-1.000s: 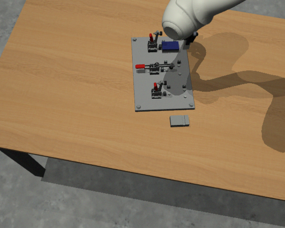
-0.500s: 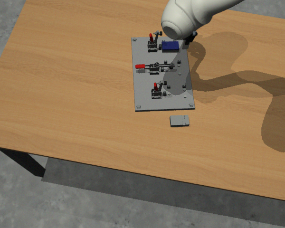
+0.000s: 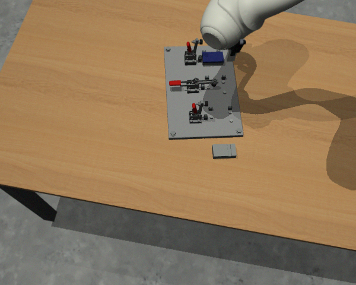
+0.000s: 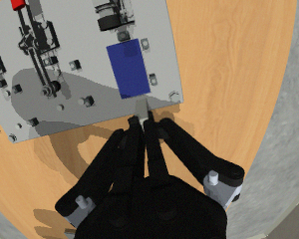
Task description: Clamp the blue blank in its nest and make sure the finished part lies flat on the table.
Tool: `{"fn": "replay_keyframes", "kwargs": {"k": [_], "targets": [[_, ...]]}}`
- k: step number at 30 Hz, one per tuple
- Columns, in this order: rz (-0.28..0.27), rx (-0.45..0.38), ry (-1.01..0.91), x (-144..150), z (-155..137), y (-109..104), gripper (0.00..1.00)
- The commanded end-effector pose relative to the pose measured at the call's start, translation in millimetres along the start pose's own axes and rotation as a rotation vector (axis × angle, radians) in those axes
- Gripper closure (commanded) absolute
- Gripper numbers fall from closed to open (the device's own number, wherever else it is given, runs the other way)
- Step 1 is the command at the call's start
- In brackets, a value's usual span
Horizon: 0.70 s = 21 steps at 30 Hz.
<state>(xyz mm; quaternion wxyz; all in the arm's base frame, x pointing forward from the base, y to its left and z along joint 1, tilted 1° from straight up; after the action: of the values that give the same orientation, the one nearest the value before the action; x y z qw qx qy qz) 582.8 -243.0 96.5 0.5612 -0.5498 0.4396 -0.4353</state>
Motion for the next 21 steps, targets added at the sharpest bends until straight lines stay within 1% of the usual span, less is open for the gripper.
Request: {"fn": "replay_keyframes", "kwargs": {"k": [1, 21], "targets": [[0.005, 0.0, 0.004, -1.9, 5.5, 0.8, 1.0], [0.005, 0.0, 0.004, -1.2, 10.1, 0.8, 1.0]]}}
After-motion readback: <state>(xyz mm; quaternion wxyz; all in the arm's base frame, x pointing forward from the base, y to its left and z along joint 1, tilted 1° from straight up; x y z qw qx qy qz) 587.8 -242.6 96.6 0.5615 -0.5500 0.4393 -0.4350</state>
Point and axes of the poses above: the point where the finger pads meet when closed, its own y axis out along the fingers, its own x axis across the jaws, z = x × y, the point moved 7 cm from there along -y, back along the fingers, and after that the axes turned 9 degrees about -y, right-handed, at the moved point
